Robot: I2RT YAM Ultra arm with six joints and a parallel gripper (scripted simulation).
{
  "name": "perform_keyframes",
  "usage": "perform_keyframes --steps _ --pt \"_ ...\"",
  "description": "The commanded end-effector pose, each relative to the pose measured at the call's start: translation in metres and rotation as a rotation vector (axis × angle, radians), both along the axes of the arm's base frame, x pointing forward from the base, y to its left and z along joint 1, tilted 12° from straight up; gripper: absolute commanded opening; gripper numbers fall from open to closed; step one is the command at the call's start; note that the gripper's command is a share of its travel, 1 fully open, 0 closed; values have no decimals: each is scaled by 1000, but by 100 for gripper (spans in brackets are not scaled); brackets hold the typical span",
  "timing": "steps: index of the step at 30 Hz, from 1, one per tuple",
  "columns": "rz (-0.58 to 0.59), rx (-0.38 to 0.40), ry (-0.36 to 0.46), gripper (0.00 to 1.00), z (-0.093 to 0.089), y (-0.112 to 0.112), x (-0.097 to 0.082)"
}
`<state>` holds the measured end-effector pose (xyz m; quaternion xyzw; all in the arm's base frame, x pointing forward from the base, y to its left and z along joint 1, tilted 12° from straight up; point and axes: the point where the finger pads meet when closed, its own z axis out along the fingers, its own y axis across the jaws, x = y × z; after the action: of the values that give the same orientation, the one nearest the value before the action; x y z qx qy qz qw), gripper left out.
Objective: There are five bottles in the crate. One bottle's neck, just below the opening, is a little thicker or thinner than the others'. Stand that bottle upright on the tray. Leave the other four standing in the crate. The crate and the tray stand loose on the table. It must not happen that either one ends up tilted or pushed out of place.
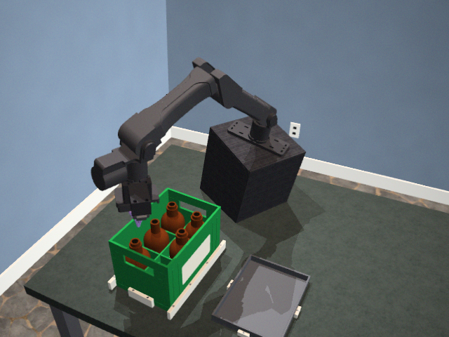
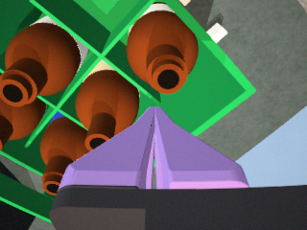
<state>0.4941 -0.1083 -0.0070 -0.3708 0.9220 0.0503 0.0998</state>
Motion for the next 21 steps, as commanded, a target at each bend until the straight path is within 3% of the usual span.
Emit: perform_keyframes --steps 1,21 --pt "15 23 32 0 9 -13 2" --pt "21 23 32 0 8 -16 6"
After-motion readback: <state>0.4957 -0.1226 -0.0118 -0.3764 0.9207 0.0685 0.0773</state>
